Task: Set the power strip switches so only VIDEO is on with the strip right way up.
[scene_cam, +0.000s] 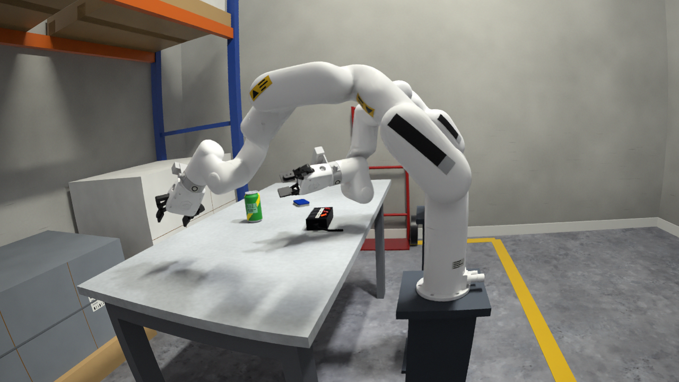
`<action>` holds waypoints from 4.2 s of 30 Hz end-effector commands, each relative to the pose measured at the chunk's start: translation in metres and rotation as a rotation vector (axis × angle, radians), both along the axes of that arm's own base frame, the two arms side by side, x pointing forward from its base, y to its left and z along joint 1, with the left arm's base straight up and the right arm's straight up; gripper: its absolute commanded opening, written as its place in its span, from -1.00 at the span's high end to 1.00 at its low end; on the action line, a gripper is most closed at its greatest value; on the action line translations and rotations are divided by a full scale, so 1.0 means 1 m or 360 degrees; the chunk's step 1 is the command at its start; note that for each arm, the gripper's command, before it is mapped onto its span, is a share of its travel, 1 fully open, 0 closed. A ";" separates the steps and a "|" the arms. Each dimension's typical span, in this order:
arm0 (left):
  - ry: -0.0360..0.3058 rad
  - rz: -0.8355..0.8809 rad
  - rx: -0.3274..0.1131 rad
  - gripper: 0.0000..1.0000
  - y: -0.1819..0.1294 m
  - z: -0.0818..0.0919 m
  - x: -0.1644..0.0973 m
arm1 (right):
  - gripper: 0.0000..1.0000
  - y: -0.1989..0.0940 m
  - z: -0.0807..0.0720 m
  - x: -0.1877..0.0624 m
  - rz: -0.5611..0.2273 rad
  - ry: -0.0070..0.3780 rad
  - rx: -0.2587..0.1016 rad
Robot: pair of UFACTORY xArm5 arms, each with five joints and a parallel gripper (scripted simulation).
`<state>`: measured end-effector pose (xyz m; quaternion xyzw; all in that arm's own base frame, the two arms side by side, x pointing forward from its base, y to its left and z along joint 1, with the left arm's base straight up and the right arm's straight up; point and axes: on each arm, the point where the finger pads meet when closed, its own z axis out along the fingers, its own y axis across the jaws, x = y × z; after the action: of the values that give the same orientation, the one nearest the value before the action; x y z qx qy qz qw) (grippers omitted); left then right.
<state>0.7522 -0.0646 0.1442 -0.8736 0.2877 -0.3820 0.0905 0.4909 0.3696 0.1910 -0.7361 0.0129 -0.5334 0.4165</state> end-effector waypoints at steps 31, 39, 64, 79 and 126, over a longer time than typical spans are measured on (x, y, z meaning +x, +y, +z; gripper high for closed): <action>-0.0009 0.0000 -0.0001 -1.00 0.000 0.003 0.001 | -1.00 0.001 0.001 0.002 0.0001 0.0004 -0.0013; -0.0009 0.0000 -0.0001 -1.00 0.000 0.003 0.001 | -1.00 0.003 0.001 0.004 0.0002 0.0019 -0.0040; -0.0009 0.0000 -0.0001 -1.00 0.000 0.003 0.001 | -1.00 0.014 -0.003 0.019 0.0030 0.0178 -0.0329; -0.0009 0.0000 -0.0001 -1.00 0.000 0.003 0.001 | -1.00 0.017 -0.006 0.023 0.0084 0.0339 -0.0612; -0.0009 0.0000 -0.0001 -1.00 0.000 0.003 0.001 | -1.00 -0.054 0.018 -0.071 0.0523 0.0984 -0.1606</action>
<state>0.7522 -0.0646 0.1442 -0.8736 0.2877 -0.3820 0.0905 0.4343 0.3270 0.2013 -0.9523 -0.2177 -0.1952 0.0873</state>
